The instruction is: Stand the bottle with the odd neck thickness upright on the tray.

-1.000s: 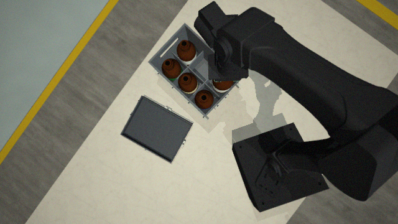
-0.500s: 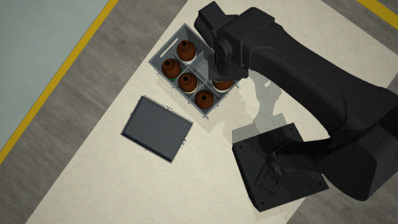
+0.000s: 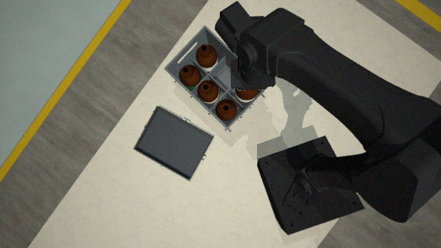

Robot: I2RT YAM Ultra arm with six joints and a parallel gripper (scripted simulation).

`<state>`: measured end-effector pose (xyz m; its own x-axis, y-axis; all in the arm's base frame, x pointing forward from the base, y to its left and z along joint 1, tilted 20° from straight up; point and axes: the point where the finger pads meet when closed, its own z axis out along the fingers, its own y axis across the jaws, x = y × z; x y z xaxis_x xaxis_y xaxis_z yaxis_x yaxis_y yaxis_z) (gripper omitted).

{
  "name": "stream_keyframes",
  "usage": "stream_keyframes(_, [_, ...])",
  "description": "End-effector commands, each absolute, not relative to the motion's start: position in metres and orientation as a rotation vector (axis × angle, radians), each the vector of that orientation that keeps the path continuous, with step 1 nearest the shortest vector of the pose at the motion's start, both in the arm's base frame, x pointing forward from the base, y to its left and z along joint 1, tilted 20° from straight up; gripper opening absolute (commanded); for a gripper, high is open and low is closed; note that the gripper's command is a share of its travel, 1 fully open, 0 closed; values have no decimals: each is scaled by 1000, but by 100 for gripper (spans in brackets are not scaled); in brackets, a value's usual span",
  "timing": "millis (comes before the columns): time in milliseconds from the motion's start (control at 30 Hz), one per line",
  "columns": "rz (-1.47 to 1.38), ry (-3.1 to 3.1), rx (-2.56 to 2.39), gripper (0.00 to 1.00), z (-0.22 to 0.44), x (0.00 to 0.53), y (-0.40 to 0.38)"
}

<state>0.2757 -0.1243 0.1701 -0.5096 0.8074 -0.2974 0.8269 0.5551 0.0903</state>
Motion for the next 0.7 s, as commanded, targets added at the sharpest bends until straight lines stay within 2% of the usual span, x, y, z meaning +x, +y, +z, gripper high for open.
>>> stream_keyframes(0, [-88,2419,1312,0,200,278,-124])
stream_keyframes(667, [-87,2419,1312,0,214,275,-121])
